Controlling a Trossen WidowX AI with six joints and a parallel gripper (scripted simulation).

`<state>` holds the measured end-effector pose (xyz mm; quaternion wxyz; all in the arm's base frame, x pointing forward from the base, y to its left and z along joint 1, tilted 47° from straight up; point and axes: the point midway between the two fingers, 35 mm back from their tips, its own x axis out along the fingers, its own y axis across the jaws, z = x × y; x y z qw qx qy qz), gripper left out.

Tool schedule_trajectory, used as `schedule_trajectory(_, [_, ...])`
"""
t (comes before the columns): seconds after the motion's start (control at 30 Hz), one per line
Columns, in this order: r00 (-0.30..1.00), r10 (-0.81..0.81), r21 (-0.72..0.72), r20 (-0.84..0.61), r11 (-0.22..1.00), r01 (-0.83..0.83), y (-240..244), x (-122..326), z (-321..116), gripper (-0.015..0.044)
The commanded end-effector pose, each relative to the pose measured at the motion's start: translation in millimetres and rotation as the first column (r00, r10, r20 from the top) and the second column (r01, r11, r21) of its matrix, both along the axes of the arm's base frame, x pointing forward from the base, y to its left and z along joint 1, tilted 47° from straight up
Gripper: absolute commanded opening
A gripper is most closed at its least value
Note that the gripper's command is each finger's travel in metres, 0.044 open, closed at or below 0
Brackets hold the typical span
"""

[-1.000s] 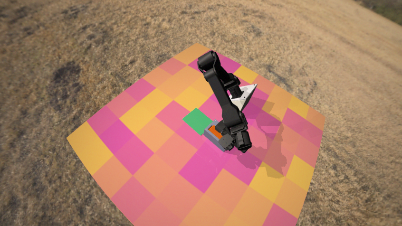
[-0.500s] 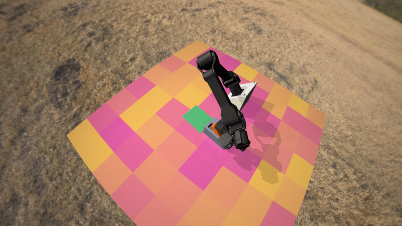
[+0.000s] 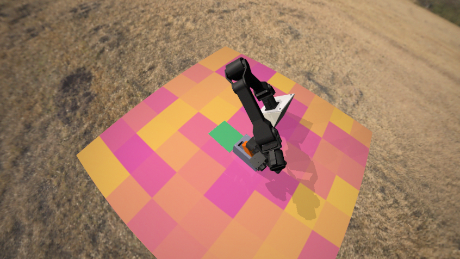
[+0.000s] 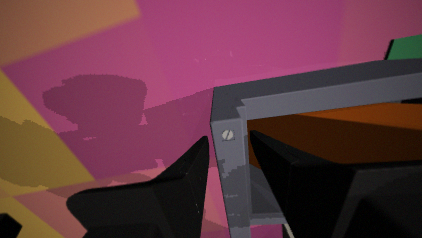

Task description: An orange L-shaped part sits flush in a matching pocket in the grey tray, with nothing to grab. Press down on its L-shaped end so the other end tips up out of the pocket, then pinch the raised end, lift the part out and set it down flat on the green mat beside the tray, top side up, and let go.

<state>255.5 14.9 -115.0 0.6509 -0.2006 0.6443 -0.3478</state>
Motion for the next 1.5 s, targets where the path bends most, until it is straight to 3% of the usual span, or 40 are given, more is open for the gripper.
schedule_trajectory(0.0, [1.000,0.000,0.000,0.000,1.000,0.000,0.7,0.1,0.0,0.0180])
schedule_trajectory(0.33, [1.000,0.004,-0.005,-0.007,1.000,-0.004,18.2,2.6,2.9,0.0180])
schedule_trajectory(0.63, [1.000,0.004,-0.001,-0.008,1.000,-0.004,78.0,6.9,76.2,0.0180])
schedule_trajectory(1.47, [1.000,0.021,0.005,0.004,1.000,-0.021,79.1,10.0,73.8,0.0180])
